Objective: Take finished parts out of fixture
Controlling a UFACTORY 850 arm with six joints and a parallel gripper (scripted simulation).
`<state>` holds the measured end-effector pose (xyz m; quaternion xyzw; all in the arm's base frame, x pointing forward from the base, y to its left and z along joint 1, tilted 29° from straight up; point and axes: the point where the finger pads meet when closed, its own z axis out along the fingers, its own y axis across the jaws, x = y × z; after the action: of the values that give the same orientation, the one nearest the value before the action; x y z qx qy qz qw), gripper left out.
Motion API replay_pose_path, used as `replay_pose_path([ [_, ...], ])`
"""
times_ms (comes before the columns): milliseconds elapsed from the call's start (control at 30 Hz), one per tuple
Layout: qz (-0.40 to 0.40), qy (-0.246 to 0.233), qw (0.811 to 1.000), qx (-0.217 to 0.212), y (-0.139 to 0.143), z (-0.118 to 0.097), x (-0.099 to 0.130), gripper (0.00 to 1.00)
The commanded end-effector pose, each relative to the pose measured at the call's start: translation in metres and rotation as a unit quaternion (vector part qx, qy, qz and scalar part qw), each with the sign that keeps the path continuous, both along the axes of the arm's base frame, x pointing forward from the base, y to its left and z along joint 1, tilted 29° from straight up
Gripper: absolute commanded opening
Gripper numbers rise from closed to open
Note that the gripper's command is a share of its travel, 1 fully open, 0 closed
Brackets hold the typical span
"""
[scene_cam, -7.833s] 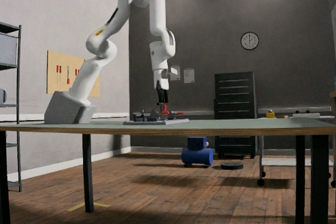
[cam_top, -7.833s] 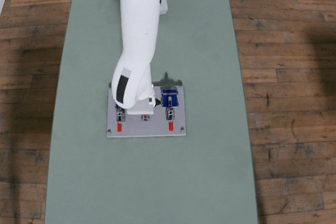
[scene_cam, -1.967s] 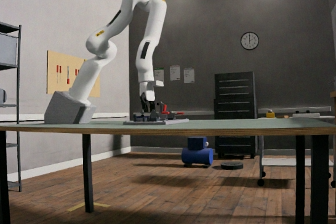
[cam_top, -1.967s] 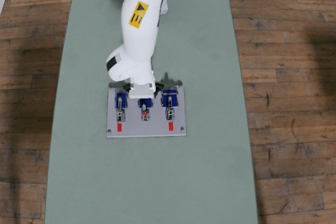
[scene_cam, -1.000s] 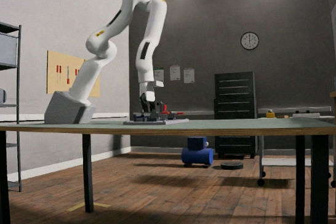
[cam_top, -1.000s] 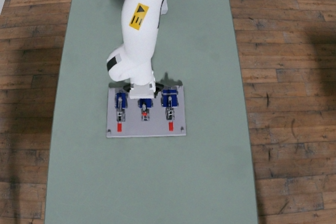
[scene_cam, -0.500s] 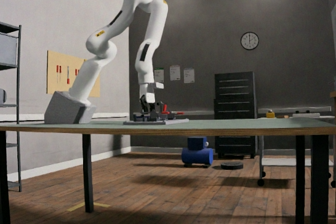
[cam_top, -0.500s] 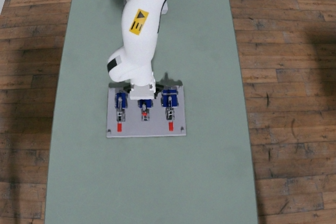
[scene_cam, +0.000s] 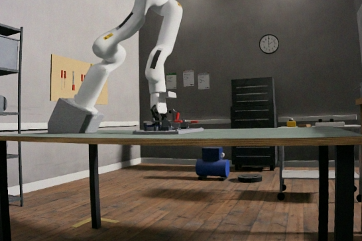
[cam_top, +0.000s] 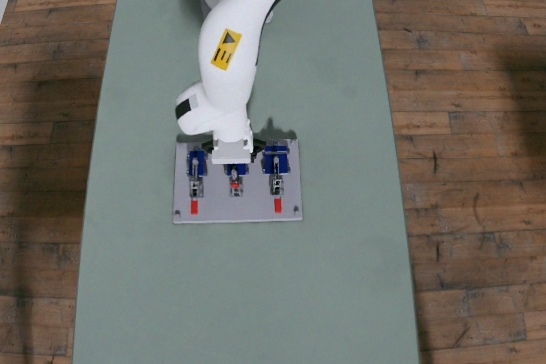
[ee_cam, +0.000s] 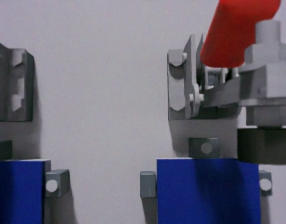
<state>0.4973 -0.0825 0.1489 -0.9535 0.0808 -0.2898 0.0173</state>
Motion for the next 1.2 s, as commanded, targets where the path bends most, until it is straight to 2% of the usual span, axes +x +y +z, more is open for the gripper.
replay_pose_path([
  [0,0.000,-0.001,1.000,0.000,-0.0001,-0.0011,0.0014,1.00],
  [733,0.000,-0.001,1.000,0.000,-0.0002,-0.0030,0.0024,1.00],
  [767,0.000,-0.001,1.000,0.000,-0.0002,-0.0030,0.0024,0.00],
  [1167,0.000,-0.001,1.000,0.000,-0.0002,-0.0030,0.0024,0.00],
])
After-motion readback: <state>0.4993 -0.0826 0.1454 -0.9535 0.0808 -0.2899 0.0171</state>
